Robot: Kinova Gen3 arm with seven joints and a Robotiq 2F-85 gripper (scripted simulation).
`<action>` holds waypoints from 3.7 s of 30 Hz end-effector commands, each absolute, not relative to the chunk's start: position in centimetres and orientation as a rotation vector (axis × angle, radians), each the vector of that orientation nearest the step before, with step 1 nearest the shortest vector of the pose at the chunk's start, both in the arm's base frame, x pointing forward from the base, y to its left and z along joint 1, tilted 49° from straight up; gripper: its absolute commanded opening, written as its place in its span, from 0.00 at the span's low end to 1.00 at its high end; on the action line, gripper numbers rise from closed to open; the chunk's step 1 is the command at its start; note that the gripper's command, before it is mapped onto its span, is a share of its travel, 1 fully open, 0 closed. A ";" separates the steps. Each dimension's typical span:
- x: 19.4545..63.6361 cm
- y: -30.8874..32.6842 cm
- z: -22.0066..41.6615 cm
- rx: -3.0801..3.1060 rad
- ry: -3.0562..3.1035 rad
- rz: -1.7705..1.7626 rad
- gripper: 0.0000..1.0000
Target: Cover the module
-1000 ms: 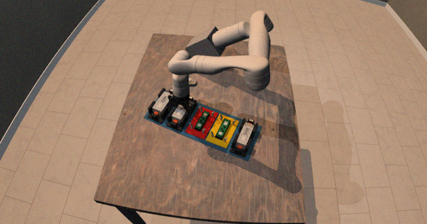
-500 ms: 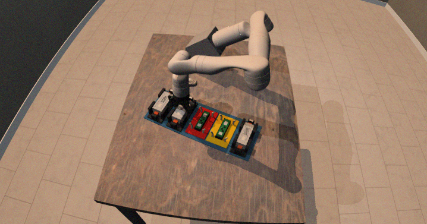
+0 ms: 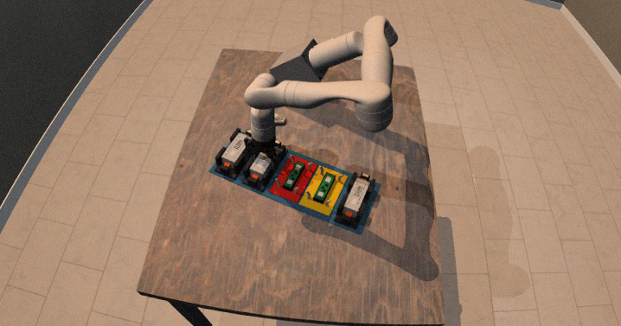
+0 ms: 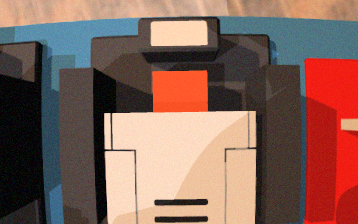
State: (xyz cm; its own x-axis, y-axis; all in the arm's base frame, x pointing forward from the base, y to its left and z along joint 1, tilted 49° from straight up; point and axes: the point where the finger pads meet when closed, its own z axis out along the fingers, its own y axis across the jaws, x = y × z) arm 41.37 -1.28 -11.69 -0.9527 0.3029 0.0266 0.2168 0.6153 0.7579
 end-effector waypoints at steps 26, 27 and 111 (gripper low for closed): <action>41.4 -1.4 -11.7 0.441 2.728 1.257 1.00; 41.4 -1.4 -11.7 0.441 2.728 1.257 1.00; 39.2 -8.7 -5.1 0.441 2.728 1.257 1.00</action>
